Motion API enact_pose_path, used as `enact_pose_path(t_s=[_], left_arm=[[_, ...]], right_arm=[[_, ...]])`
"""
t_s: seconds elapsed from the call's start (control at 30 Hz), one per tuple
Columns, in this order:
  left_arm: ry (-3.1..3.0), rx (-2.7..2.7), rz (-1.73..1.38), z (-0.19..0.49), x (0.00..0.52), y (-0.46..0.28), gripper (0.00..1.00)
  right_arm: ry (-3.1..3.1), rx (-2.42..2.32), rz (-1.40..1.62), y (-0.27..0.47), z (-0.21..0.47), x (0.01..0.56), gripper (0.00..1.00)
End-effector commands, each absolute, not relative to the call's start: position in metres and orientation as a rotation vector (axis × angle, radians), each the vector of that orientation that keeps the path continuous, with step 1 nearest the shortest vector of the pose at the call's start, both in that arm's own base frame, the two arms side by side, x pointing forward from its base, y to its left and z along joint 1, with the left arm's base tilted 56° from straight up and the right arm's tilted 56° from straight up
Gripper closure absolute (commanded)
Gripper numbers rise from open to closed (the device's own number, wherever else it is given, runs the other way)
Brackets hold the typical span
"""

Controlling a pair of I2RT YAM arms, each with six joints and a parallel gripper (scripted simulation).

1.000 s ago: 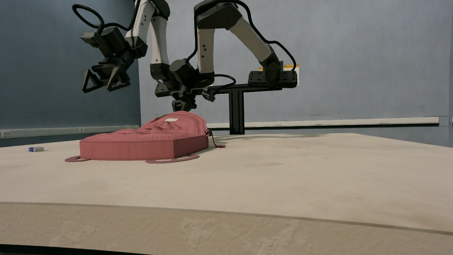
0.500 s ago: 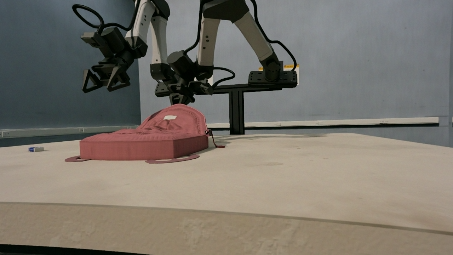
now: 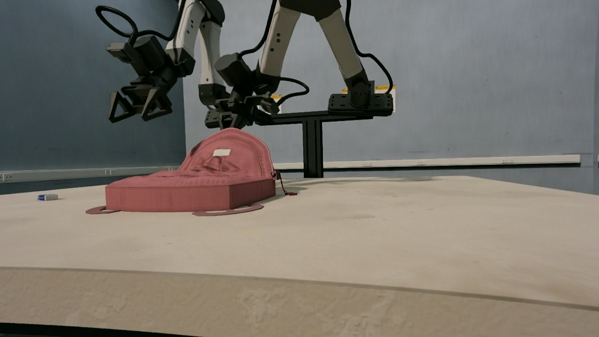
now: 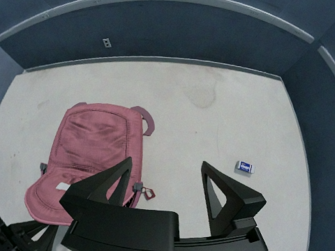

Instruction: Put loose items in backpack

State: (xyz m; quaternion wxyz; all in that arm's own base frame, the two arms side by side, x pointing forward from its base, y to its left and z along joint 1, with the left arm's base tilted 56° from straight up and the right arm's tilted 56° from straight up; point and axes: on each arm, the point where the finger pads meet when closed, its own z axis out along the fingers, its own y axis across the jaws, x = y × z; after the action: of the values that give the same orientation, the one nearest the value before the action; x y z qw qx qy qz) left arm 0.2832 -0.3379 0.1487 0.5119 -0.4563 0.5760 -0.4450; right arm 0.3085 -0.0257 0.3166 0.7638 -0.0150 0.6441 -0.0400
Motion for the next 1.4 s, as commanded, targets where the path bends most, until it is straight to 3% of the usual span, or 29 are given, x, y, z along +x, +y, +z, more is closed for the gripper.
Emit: enact_pose_path(t_s=[0.0,1.37], left_arm=[[1.364,-1.121,-1.077,0.169,0.285,-0.338,1.0],[1.369,-1.112,-1.085,0.255,0.327,-0.337,1.0]], right_arm=[[1.375,-0.029,-0.086,-0.027,0.324,0.305,0.1],[1.375,-0.029,-0.086,-0.027,0.324,0.305,0.1]])
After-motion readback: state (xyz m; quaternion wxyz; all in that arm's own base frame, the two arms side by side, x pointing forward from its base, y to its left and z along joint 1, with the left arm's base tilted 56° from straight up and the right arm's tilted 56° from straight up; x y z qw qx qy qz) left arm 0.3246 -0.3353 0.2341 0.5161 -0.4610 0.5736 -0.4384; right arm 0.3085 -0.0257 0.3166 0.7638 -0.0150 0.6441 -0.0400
